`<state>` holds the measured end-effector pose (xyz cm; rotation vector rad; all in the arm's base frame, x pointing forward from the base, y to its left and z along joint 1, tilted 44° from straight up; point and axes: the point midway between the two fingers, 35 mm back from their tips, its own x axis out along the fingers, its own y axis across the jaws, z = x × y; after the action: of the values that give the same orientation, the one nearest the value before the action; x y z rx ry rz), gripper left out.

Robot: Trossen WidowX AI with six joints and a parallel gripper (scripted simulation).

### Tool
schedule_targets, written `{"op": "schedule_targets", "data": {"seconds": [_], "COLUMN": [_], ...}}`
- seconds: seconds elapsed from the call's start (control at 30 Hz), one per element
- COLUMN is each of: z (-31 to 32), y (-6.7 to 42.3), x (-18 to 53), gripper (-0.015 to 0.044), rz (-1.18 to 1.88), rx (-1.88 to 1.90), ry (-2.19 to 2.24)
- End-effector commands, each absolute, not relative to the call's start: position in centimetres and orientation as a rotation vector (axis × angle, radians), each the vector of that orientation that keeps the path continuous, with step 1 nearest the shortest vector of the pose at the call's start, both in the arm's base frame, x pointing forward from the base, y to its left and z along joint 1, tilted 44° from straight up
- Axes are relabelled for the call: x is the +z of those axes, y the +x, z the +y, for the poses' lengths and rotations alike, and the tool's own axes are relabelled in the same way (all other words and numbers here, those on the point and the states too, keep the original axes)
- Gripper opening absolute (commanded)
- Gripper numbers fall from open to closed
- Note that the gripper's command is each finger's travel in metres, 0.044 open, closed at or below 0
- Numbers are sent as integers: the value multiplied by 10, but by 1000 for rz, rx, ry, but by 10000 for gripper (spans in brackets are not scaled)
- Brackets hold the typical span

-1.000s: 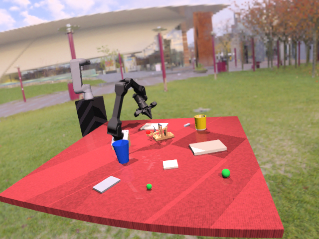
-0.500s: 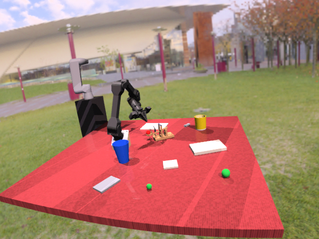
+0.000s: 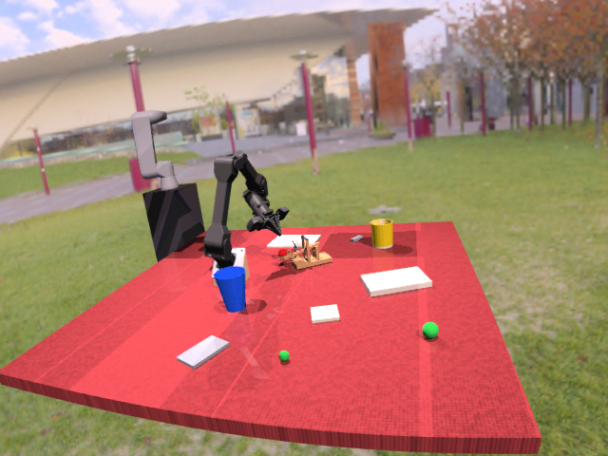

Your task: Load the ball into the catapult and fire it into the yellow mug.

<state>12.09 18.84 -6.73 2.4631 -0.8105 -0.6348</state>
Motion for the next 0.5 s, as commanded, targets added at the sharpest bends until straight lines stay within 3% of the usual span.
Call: {"op": "schedule_targets", "data": {"seconds": [0.0, 0.47], "z": [182, 168], "y": [122, 126], "x": [-72, -90], "gripper": [0, 0], "rz": [-806, -806], "rx": [-628, -628], "ry": [2451, 2451]}}
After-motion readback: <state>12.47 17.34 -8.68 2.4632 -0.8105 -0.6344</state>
